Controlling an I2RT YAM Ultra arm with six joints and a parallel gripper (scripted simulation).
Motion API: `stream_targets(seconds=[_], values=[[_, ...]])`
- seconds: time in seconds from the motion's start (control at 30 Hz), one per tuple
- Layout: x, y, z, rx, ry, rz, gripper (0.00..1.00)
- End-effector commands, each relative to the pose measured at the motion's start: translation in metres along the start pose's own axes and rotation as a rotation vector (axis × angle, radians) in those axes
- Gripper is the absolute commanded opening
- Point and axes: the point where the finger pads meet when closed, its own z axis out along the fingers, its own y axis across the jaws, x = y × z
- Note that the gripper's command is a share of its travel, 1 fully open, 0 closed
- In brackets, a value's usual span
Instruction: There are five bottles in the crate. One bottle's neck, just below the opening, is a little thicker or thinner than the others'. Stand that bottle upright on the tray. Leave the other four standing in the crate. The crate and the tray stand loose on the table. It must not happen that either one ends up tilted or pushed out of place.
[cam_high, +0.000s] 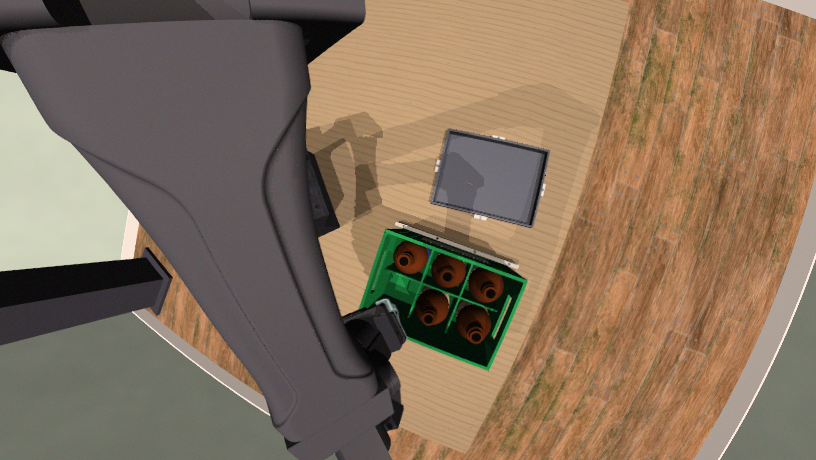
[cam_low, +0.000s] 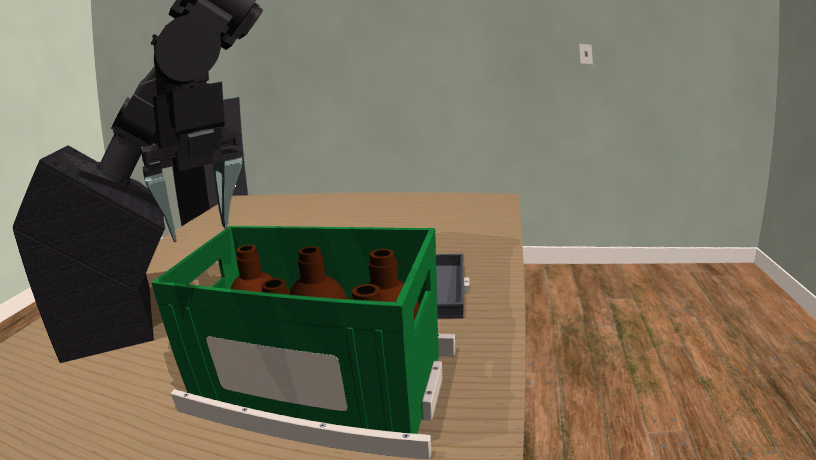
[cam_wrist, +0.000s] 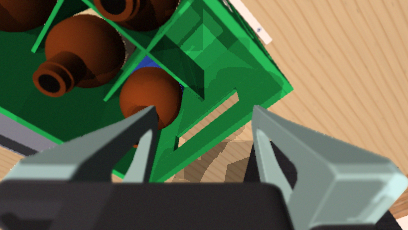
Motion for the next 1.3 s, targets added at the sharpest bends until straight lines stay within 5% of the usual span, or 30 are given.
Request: stream_targets(seconds=[0.0,0.6,0.63,1.27], values=[[-0.005,0.0036,-0.0208,-0.005,-0.031,-0.012,0.61],[-0.0049,0.0036,-0.0232,-0.005,-0.031,-0.012,0.61],[-0.0059,0.0036,-0.0232,-0.004,-0.035,-0.015,0.0],[-0.0059,0.0036,-0.0232,-0.004,-0.035,-0.015,0.0]])
